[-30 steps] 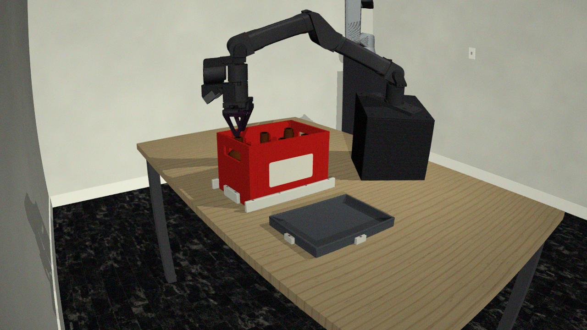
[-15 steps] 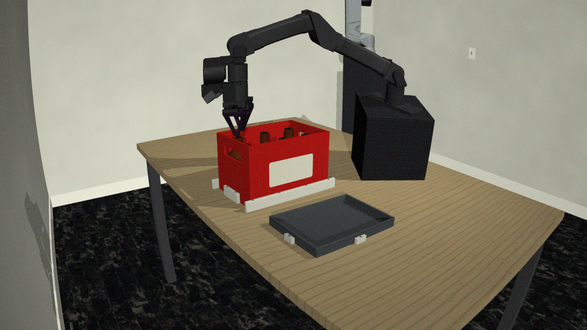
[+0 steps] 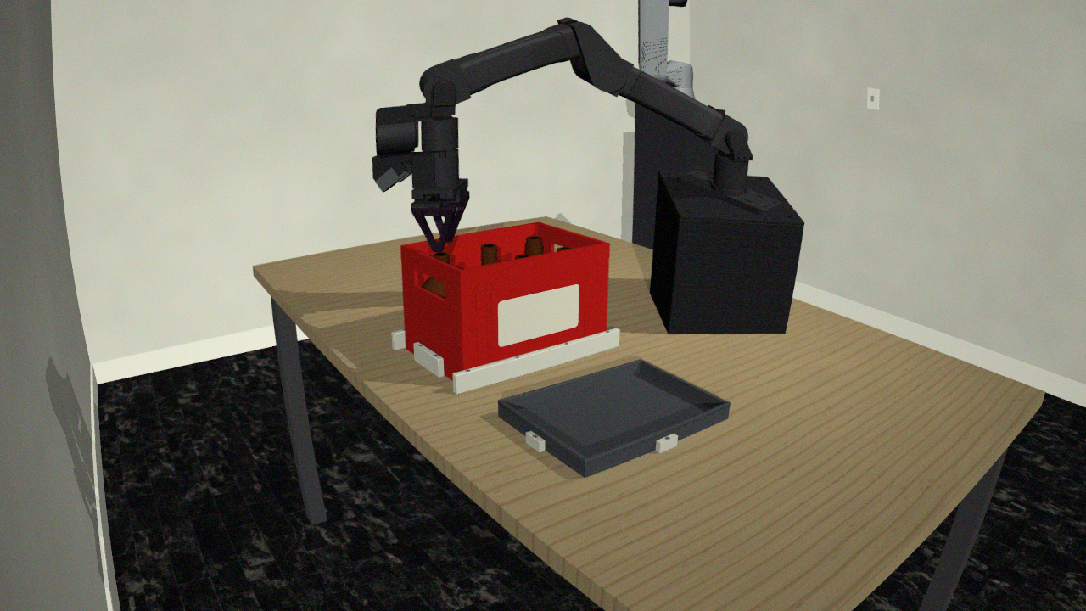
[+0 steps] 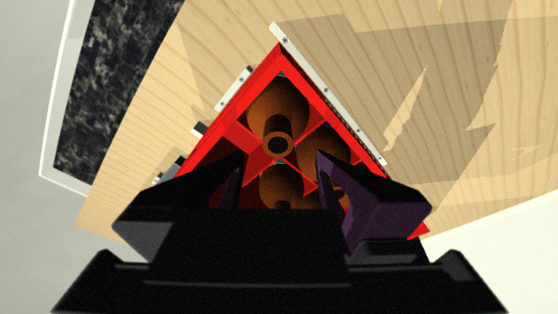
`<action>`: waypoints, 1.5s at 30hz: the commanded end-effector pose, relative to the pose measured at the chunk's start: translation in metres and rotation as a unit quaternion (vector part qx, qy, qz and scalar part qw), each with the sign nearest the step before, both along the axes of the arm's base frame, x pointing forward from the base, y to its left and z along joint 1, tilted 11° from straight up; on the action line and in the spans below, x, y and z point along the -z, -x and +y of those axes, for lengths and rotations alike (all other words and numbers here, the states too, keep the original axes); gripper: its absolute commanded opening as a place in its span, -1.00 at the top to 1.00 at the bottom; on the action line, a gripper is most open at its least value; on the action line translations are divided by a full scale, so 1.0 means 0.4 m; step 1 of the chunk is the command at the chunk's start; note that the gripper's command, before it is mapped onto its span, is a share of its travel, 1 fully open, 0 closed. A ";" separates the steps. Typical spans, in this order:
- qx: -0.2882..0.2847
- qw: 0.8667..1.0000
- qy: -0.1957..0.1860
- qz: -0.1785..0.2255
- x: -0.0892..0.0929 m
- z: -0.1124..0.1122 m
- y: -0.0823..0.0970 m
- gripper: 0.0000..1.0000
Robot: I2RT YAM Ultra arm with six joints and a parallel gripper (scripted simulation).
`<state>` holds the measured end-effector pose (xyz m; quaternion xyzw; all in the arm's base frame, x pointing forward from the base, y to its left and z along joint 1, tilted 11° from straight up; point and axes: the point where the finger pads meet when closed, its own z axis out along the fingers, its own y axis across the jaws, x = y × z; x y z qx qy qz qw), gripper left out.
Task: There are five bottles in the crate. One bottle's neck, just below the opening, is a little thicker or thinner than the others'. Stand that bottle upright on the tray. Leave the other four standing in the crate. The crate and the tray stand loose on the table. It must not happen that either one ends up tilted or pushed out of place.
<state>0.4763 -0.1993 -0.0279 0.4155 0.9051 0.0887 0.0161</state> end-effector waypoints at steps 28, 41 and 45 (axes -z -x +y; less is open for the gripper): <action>0.007 1.000 0.010 -0.023 -0.055 -0.027 -0.018 -0.21; 0.008 1.000 0.009 -0.021 -0.048 -0.031 -0.022 -0.21; 0.008 1.000 0.007 -0.019 -0.041 -0.031 -0.020 -0.21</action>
